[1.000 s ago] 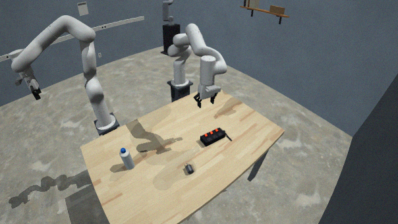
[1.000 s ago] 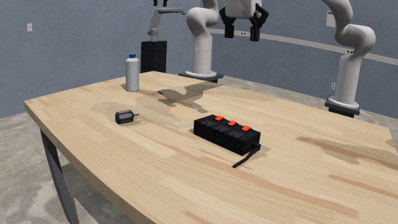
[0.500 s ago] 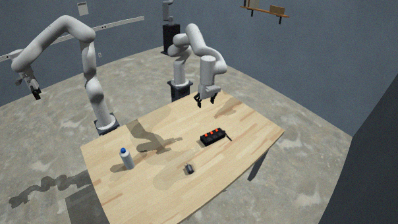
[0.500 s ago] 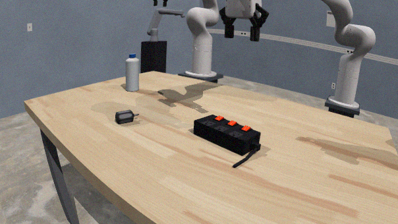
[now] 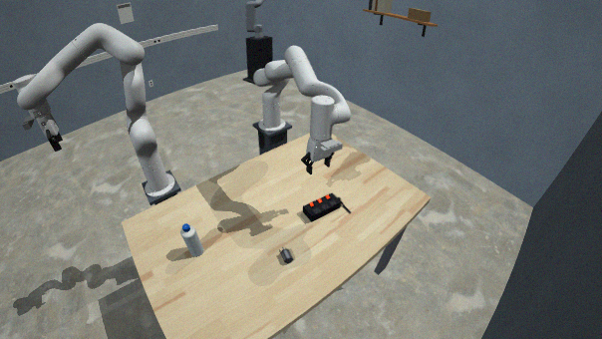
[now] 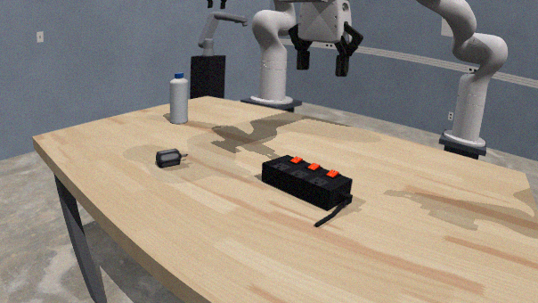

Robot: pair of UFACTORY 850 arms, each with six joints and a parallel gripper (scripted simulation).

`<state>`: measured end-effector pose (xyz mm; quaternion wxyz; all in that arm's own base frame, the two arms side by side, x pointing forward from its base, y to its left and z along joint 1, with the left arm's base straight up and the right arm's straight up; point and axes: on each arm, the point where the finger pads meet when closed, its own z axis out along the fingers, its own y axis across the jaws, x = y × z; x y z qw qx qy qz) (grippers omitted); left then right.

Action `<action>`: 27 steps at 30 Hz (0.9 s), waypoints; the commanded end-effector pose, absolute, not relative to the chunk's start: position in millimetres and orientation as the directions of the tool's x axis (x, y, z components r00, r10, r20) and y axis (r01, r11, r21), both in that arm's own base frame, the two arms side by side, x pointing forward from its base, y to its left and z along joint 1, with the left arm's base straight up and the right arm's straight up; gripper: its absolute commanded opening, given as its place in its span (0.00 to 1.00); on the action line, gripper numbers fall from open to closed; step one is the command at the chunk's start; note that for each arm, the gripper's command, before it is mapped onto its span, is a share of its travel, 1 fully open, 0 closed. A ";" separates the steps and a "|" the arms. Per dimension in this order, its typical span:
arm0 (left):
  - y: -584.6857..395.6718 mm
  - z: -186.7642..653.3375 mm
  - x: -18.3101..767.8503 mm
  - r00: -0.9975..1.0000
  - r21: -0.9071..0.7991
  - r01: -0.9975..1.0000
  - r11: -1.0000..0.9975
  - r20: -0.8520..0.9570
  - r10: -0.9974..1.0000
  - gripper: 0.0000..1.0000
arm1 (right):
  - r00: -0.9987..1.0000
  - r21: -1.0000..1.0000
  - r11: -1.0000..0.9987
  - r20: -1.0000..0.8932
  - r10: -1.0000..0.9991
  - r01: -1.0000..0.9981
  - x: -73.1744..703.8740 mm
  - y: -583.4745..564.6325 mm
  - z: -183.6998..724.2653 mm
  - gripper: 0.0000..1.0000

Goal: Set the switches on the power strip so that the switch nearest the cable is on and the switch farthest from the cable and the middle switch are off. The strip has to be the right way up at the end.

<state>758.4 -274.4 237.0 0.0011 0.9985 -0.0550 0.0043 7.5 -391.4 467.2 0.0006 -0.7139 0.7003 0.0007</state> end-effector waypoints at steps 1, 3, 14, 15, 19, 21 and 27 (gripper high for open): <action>-269.3 217.5 779.0 0.998 0.000 -0.060 -0.998 0.003 -0.060 1.00 | 0.019 0.000 -0.019 0.000 -1.000 -1.000 7.5 -391.8 468.0 1.00; -264.3 203.8 787.2 1.000 0.000 -0.030 -1.000 0.003 -0.030 1.00 | 0.019 0.000 -0.019 0.000 -1.000 -1.000 7.5 -391.8 468.0 1.00; -255.6 182.3 797.4 1.000 0.001 0.016 -1.000 0.003 0.016 1.00 | 0.019 0.000 -0.019 0.000 -1.000 -1.000 7.5 -391.8 468.0 1.00; -255.6 182.3 797.4 1.000 0.001 0.016 -1.000 0.003 0.016 1.00 | 0.019 0.000 -0.019 0.000 -1.000 -1.000 7.5 -391.8 468.0 1.00; -255.6 182.3 797.4 1.000 0.001 0.016 -1.000 0.003 0.016 1.00 | 0.019 0.000 -0.019 0.000 -1.000 -1.000 7.5 -391.8 468.0 1.00; -255.6 182.3 797.4 1.000 0.001 0.016 -1.000 0.003 0.016 1.00 | 0.019 0.000 -0.019 0.000 -1.000 -1.000 7.5 -391.8 468.0 1.00; -255.6 182.3 797.4 1.000 0.001 0.016 -1.000 0.003 0.016 1.00 | 0.019 0.000 -0.019 0.000 -1.000 -1.000 7.5 -391.8 468.0 1.00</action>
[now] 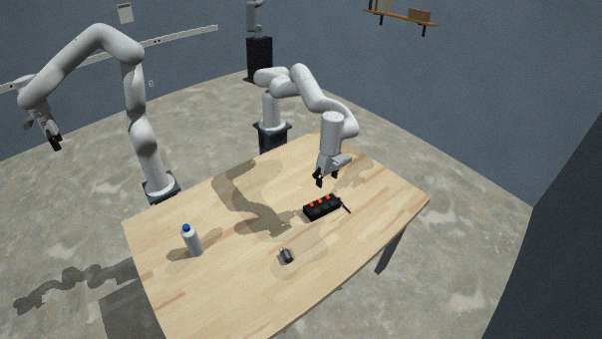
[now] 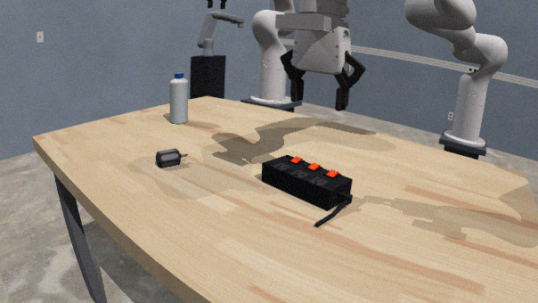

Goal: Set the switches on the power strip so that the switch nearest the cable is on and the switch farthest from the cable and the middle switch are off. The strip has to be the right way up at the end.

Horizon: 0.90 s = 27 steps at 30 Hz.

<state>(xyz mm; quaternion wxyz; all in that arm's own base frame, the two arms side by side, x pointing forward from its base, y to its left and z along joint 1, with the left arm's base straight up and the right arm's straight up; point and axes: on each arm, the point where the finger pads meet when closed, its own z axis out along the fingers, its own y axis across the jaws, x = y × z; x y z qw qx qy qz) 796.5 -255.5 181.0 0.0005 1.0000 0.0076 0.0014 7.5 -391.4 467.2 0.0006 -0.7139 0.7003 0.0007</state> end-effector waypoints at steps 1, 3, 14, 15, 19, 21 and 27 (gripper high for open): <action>-255.6 182.3 797.4 1.000 0.001 0.016 -1.000 0.003 0.016 1.00 | 0.019 0.000 -0.019 0.000 -1.000 -1.000 7.5 -391.8 468.0 1.00; -255.6 182.3 797.4 1.000 0.001 0.016 -1.000 0.003 0.016 1.00 | 0.019 0.000 -0.019 0.000 -1.000 -1.000 7.5 -391.8 468.0 1.00; -255.6 182.3 797.4 1.000 0.001 0.016 -1.000 0.003 0.016 1.00 | 0.019 0.000 -0.019 0.000 -1.000 -1.000 7.5 -391.8 468.0 1.00; -255.6 182.2 797.4 1.000 0.001 0.016 -1.000 0.003 0.016 1.00 | 0.019 0.000 -0.019 0.000 -1.000 -1.000 7.5 -391.8 468.0 1.00; -256.0 180.5 797.0 0.998 0.001 0.055 -0.998 0.003 0.055 1.00 | 0.019 0.000 -0.019 0.000 -1.000 -1.000 7.5 -391.8 468.0 1.00; -256.5 177.8 796.4 0.994 0.001 0.113 -0.994 0.003 0.113 1.00 | 0.019 0.000 -0.019 0.000 -1.000 -1.000 7.5 -391.8 468.0 1.00; -258.1 169.3 794.3 0.955 0.002 0.297 -0.955 0.002 0.297 1.00 | 0.019 0.000 -0.019 0.000 -1.000 -1.000 7.5 -391.8 468.0 1.00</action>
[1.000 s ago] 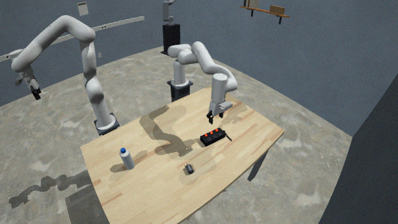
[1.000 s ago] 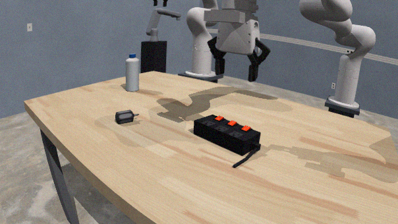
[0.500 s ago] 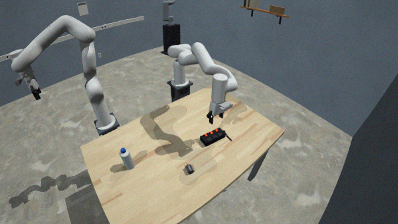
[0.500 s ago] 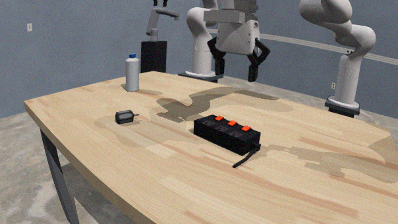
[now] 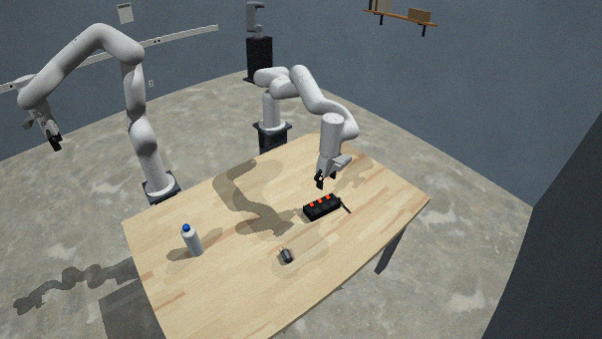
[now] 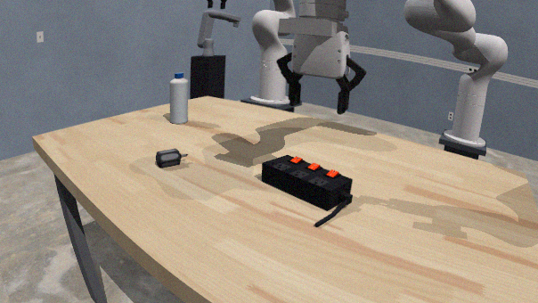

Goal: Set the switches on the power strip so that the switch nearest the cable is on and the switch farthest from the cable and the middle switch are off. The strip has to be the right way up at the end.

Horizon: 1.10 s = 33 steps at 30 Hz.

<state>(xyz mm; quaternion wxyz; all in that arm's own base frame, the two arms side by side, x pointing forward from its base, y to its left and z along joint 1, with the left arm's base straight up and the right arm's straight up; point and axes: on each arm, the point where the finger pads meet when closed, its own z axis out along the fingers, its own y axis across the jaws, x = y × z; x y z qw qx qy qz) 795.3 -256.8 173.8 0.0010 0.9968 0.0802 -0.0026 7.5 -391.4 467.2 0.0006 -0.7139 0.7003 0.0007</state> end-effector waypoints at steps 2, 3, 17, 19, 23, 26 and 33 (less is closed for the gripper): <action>-258.1 169.3 794.3 0.955 0.002 0.297 -0.955 0.002 0.297 1.00 | 0.019 0.000 -0.019 0.000 -1.000 -1.000 7.5 -391.8 468.0 1.00; -258.7 166.3 793.4 0.933 0.002 0.359 -0.933 0.002 0.359 1.00 | 0.019 0.000 -0.019 0.000 -1.000 -1.000 7.5 -391.8 468.0 1.00; -261.2 149.6 787.2 0.741 0.002 0.671 -0.741 0.001 0.671 1.00 | 0.019 0.000 -0.019 0.000 -1.000 -1.000 7.5 -391.8 468.0 1.00; -261.2 149.6 787.2 0.741 0.002 0.671 -0.741 0.001 0.671 1.00 | 0.019 0.000 -0.019 0.000 -1.000 -1.000 7.5 -391.8 468.0 1.00; -262.0 143.0 784.2 0.637 0.002 0.771 -0.637 0.001 0.771 1.00 | 0.019 0.000 -0.019 0.000 -1.000 -1.000 7.5 -391.8 468.0 1.00; -262.4 139.5 782.4 0.574 0.002 0.819 -0.574 0.001 0.819 1.00 | 0.019 0.000 -0.019 0.000 -1.000 -1.000 7.5 -391.8 468.0 1.00; -263.2 131.2 778.0 0.414 0.002 0.910 -0.414 0.000 0.910 1.00 | 0.019 0.000 -0.019 0.000 -1.000 -1.000 7.5 -391.8 468.0 1.00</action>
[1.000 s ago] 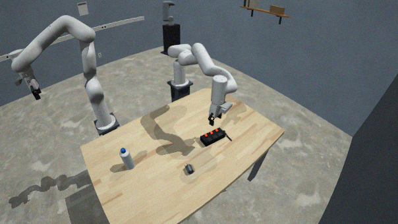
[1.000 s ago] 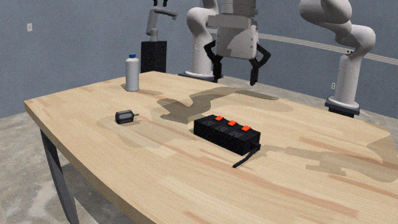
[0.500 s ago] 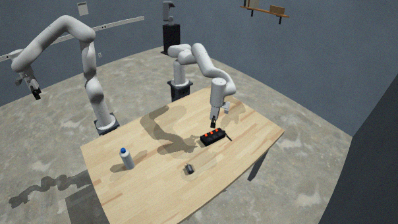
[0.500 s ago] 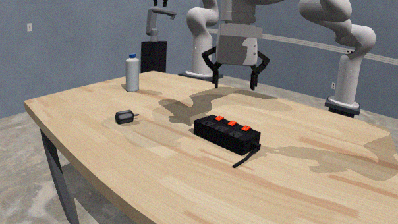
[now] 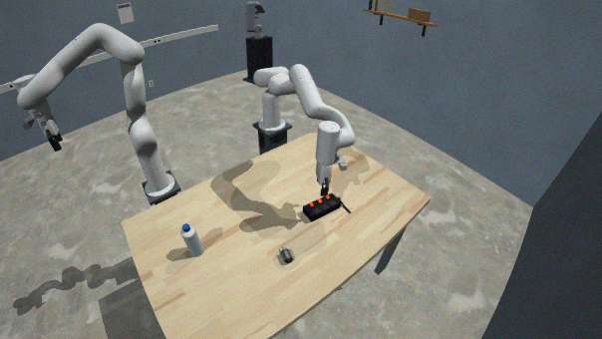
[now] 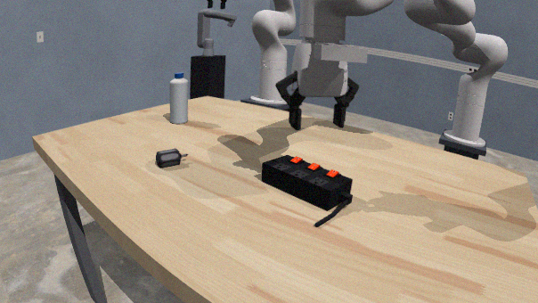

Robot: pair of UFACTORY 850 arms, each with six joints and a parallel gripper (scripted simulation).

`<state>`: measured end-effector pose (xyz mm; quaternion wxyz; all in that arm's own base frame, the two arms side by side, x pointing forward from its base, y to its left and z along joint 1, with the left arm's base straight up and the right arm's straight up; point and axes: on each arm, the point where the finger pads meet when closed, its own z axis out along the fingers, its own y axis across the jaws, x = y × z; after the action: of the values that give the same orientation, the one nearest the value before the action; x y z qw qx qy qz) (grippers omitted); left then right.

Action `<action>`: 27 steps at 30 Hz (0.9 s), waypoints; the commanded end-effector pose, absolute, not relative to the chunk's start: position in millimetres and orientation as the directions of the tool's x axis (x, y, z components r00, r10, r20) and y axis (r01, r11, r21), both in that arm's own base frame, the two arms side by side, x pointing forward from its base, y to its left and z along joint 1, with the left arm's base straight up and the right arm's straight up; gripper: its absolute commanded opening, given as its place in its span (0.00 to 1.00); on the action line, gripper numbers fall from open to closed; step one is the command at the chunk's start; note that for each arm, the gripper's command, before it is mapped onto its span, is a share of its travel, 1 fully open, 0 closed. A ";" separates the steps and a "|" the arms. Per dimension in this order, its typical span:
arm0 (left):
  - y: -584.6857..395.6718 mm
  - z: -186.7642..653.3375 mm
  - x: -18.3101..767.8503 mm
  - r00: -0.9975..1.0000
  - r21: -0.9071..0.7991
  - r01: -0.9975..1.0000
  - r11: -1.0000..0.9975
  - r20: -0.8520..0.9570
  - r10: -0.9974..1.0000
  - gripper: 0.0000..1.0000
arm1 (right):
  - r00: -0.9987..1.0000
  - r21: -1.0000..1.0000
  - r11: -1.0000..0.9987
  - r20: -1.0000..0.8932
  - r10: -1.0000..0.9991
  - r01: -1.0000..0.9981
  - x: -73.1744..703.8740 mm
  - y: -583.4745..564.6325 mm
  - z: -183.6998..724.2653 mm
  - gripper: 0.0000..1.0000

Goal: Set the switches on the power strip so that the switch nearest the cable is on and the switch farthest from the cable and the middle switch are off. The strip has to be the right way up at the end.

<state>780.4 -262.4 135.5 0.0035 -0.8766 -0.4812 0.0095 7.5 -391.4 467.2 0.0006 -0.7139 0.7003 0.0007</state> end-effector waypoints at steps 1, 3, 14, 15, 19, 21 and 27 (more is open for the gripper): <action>-263.3 130.0 777.3 0.390 0.002 0.921 -0.390 0.000 0.921 1.00 | 0.019 0.000 -0.019 0.000 -1.000 -1.000 7.5 -391.8 468.0 1.00; -263.3 130.0 777.3 0.390 0.002 0.921 -0.390 0.000 0.921 1.00 | 0.019 0.000 -0.019 0.000 -1.000 -1.000 7.5 -391.8 468.0 1.00; -264.0 117.6 769.4 0.119 0.002 0.993 -0.119 -0.001 0.993 1.00 | 0.019 0.000 -0.019 0.000 -1.000 -1.000 7.5 -391.8 468.0 1.00; -264.1 117.5 769.3 0.116 0.002 0.993 -0.116 -0.001 0.993 1.00 | 0.019 0.000 -0.019 0.000 -1.000 -1.000 7.5 -391.8 468.0 1.00; -264.1 117.4 769.3 0.116 0.002 0.993 -0.116 -0.001 0.993 0.00 | 0.019 0.000 -0.019 0.000 -1.000 -1.000 7.5 -391.8 468.0 1.00; -264.1 117.4 769.3 0.116 0.002 0.993 -0.116 -0.001 0.993 0.00 | 0.019 0.000 -0.019 0.000 -1.000 -1.000 7.5 -391.8 468.0 1.00; -264.1 117.4 769.3 0.116 0.002 0.993 -0.116 -0.001 0.993 0.00 | 0.019 0.000 -0.019 0.000 -1.000 -1.000 7.5 -391.8 468.0 1.00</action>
<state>768.7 -263.8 116.0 0.0004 -0.7476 -0.6642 0.0007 7.5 -391.4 467.2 0.0006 -0.7139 0.7003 0.0007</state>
